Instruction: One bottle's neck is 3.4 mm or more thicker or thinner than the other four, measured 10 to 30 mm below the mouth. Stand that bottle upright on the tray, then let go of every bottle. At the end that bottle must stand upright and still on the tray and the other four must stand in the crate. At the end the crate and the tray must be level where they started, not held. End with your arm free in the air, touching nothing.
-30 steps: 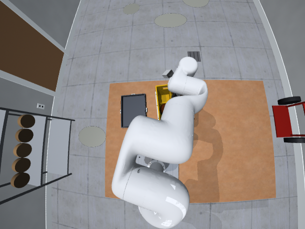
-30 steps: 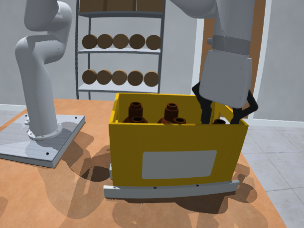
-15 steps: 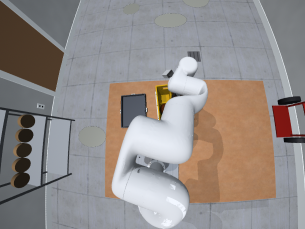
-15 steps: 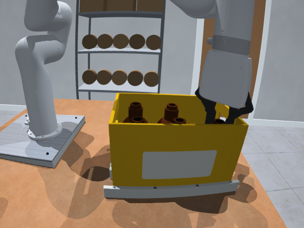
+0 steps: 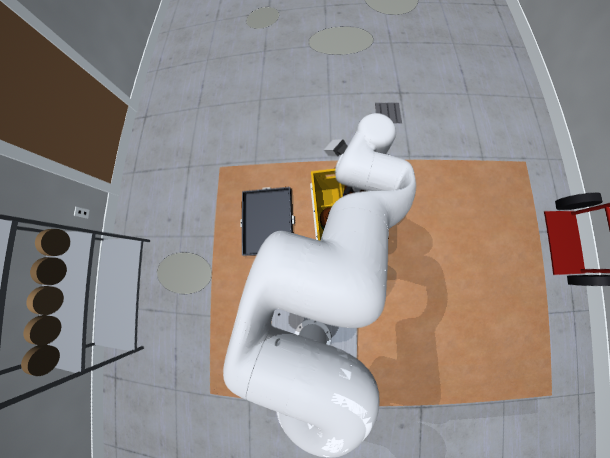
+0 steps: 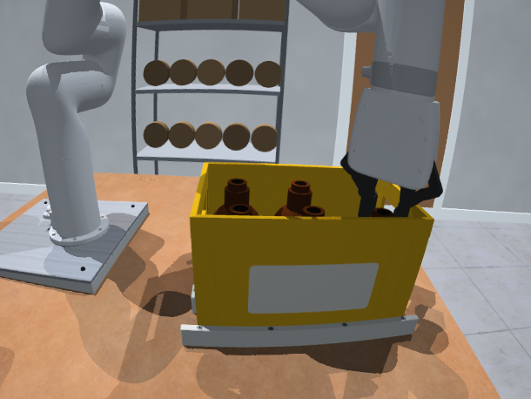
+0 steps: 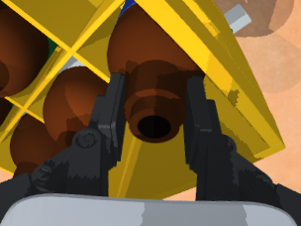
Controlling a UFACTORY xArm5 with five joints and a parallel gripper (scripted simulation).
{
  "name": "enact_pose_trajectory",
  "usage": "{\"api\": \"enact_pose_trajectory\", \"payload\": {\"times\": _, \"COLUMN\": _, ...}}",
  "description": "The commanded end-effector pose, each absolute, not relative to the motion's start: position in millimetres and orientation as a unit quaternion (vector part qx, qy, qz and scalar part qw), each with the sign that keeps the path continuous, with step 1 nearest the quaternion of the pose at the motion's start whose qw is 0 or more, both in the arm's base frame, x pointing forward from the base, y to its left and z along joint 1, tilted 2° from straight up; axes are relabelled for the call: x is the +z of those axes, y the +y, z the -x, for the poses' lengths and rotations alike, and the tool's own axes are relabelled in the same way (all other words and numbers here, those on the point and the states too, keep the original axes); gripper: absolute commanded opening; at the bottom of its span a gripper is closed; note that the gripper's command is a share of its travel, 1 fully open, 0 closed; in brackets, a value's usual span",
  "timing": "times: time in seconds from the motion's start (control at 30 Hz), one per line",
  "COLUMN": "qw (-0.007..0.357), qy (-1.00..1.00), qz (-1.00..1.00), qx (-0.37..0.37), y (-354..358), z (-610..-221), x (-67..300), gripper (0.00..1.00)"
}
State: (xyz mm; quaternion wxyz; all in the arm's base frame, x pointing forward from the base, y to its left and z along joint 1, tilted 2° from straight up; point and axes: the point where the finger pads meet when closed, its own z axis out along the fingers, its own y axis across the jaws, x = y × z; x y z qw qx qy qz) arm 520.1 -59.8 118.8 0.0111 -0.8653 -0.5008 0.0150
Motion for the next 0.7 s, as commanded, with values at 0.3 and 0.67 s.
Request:
{"api": "enact_pose_trajectory", "payload": {"times": 0.3, "qw": 0.010, "qy": -0.501, "qz": 0.865, "qx": 0.013, "y": -59.9, "z": -521.3, "x": 120.5, "gripper": 0.00}}
{"api": "enact_pose_trajectory", "payload": {"times": 0.67, "qw": 0.010, "qy": -0.501, "qz": 0.865, "qx": 0.013, "y": -59.9, "z": -521.3, "x": 120.5, "gripper": 0.65}}
